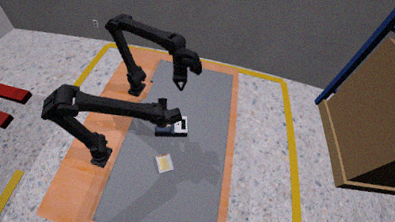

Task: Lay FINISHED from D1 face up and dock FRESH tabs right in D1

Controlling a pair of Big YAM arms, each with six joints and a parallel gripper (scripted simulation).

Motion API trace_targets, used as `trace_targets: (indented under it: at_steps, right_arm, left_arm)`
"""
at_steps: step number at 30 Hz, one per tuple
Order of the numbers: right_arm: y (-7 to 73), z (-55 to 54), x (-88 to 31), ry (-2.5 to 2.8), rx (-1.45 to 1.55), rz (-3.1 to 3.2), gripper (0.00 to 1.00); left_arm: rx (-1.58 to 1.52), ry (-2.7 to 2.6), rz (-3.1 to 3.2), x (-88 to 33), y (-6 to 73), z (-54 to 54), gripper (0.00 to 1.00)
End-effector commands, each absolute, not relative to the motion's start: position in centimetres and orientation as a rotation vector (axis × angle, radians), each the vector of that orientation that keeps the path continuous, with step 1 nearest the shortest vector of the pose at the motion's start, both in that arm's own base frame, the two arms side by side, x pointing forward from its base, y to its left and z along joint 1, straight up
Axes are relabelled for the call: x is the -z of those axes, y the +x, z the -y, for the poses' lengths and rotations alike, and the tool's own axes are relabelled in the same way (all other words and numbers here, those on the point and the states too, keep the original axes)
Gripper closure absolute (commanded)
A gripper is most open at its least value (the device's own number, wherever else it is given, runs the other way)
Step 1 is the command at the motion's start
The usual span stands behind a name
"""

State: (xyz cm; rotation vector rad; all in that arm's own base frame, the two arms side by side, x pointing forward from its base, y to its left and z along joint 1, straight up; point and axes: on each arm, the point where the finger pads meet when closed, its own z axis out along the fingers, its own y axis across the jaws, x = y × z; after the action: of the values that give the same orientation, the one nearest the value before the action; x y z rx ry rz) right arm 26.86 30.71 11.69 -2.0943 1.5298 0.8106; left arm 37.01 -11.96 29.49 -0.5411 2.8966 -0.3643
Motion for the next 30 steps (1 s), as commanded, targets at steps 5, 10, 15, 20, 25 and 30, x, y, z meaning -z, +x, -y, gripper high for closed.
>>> trace_targets:
  at_steps: [5, 10, 15, 20, 25, 30]
  right_arm:
    - [27.1, -30.9, -11.9, -2.088, -0.799, -1.514, 1.00]
    - [27.1, -30.9, -11.9, -2.088, -0.799, -1.514, 1.00]
    - [27.1, -30.9, -11.9, -2.088, -0.799, -1.514, 1.00]
    - [27.1, -30.9, -11.9, -2.088, -0.799, -1.514, 1.00]
    - [27.1, -30.9, -11.9, -2.088, -0.799, -1.514, 1.00]
    - [27.1, -30.9, -11.9, -2.088, -0.799, -1.514, 1.00]
  left_arm:
    - [0.250, -0.394, -2.938, -33.0, 37.8, 9.3, 1.00]
    - [0.081, -0.264, -3.039, -33.0, 37.4, 6.8, 1.00]
    - [0.039, -0.231, -3.061, -33.0, 37.0, 4.4, 1.00]
    - [0.039, -0.231, -3.061, -33.0, 36.7, 2.9, 1.00]
    - [0.039, -0.231, -3.061, -33.0, 36.3, 0.4, 1.00]
    - [0.039, -0.231, -3.061, -33.0, 35.9, -2.0, 1.00]
